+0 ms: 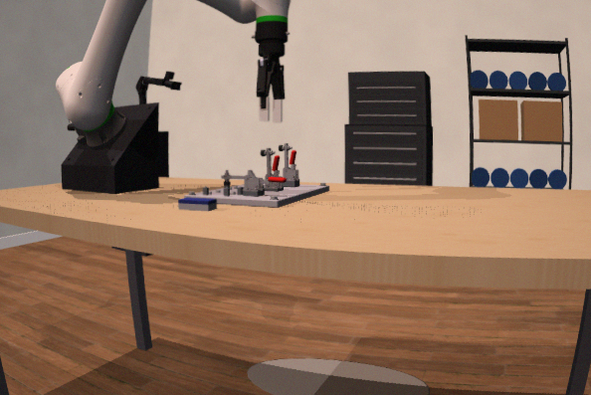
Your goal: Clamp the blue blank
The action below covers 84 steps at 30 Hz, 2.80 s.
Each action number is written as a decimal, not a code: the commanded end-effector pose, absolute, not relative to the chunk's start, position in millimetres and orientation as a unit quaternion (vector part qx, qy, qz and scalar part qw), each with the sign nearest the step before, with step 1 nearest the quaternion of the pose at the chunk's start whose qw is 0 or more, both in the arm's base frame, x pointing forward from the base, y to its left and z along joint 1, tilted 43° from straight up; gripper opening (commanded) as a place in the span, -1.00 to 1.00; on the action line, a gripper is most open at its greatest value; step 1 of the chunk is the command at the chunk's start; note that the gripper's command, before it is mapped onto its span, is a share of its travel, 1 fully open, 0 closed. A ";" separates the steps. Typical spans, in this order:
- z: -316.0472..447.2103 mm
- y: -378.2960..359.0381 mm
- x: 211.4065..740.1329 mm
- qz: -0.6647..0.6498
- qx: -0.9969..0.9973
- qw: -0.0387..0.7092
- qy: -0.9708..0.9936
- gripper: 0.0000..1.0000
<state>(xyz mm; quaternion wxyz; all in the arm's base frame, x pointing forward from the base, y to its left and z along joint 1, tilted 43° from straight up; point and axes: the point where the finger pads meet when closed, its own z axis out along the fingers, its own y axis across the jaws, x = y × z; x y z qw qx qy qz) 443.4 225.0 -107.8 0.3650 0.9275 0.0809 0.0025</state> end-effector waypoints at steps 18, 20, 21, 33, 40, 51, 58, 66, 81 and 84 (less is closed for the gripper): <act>37.6 72.0 482.2 0.003 0.928 0.364 0.082 0.16; 49.5 59.3 485.4 0.003 0.928 0.364 0.082 0.16; 61.5 46.5 488.6 0.003 0.928 0.364 0.082 0.16; 133.1 -29.5 507.6 0.003 0.928 0.364 0.082 0.16; 165.4 -63.8 516.2 0.003 0.928 0.364 0.082 0.16; 174.7 -73.8 518.7 0.003 0.928 0.364 0.082 0.16; 174.7 -73.8 518.7 0.003 0.928 0.364 0.082 0.16; 174.7 -73.8 518.7 -0.005 0.926 0.364 0.103 0.16; 174.7 -73.7 518.7 -0.010 0.924 0.364 0.117 0.16; 174.7 -73.7 518.8 -0.010 0.924 0.364 0.117 0.16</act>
